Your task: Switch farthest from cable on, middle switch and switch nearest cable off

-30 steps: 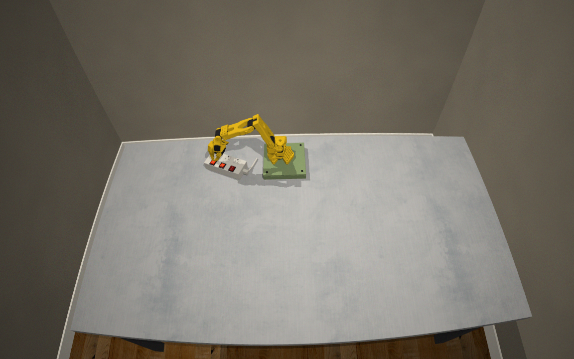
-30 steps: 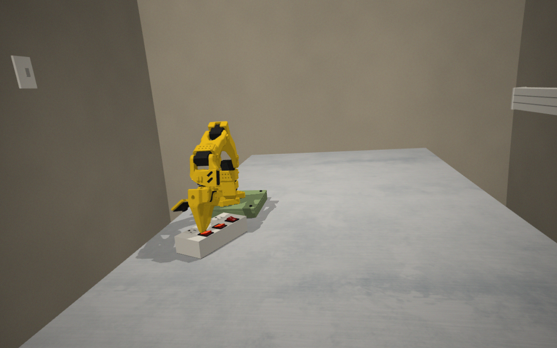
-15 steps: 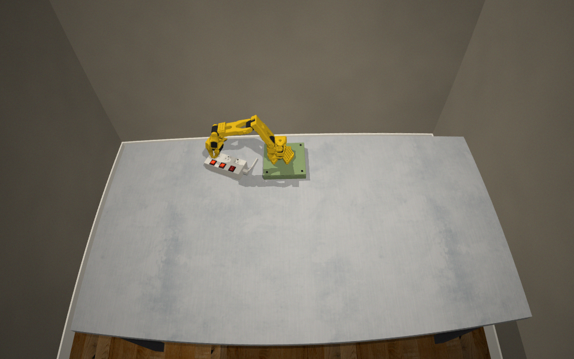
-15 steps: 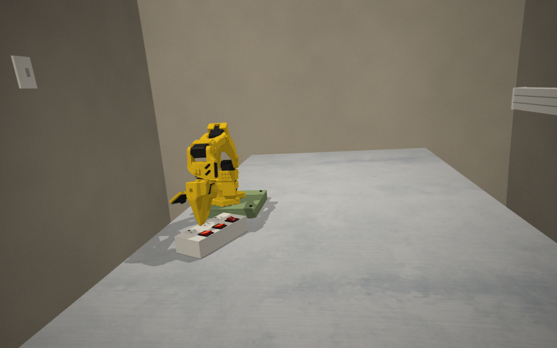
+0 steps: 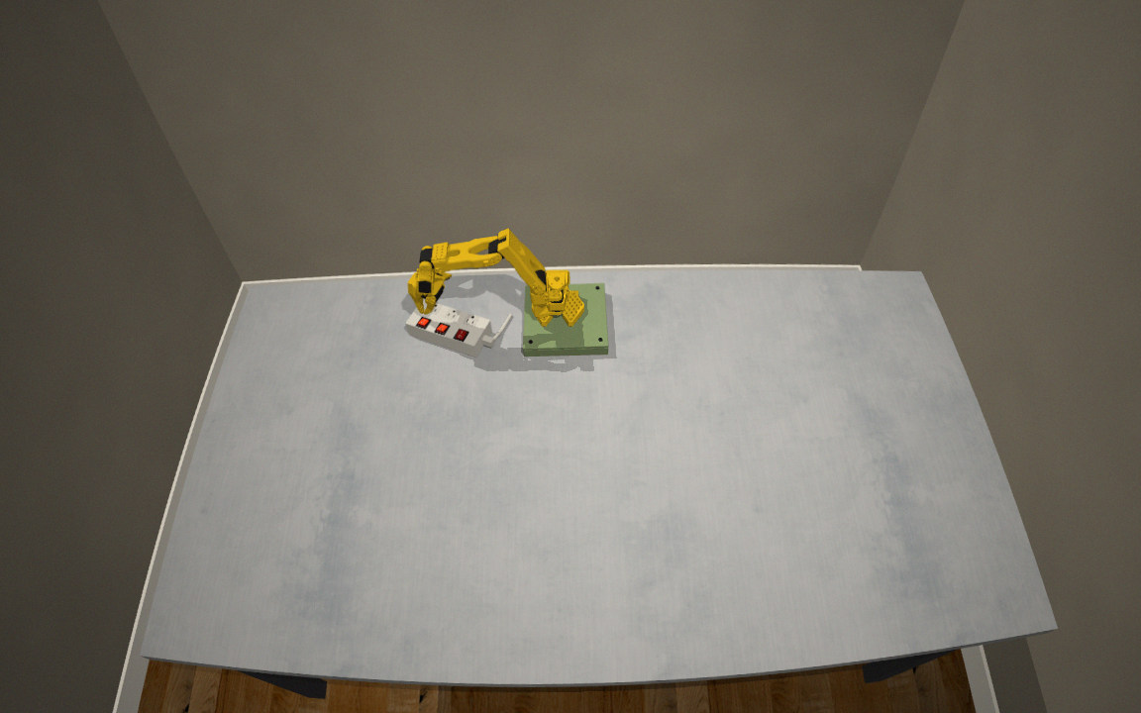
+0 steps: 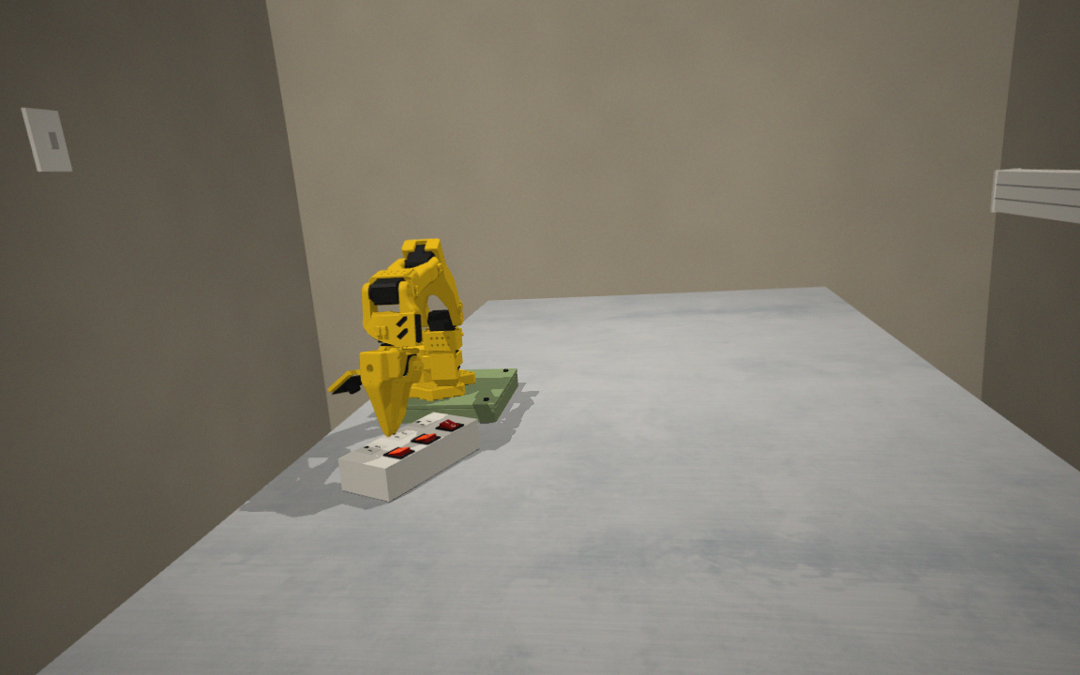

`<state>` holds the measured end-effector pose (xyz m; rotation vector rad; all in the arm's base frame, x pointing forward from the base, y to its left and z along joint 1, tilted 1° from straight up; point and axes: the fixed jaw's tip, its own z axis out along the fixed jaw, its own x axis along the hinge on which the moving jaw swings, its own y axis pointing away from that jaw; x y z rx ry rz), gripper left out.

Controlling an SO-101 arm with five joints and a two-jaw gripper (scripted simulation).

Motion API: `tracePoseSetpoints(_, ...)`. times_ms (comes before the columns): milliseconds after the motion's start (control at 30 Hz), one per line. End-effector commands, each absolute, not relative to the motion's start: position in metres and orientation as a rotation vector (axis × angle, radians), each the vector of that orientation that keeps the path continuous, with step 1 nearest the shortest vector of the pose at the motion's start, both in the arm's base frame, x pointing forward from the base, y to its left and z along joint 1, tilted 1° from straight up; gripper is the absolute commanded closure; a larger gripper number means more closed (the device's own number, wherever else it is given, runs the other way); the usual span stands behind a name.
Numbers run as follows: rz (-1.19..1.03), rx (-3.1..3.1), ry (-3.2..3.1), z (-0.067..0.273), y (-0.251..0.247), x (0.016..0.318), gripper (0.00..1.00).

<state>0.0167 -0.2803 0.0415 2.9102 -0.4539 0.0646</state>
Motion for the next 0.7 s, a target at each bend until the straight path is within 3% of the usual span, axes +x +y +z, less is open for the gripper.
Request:
tracePoseSetpoints(0,0.061,2.923,-0.441,0.04,-0.28,0.017,1.0)
tracePoseSetpoints(667,0.039,3.023,-0.353,0.039,-0.262,0.033,1.0)
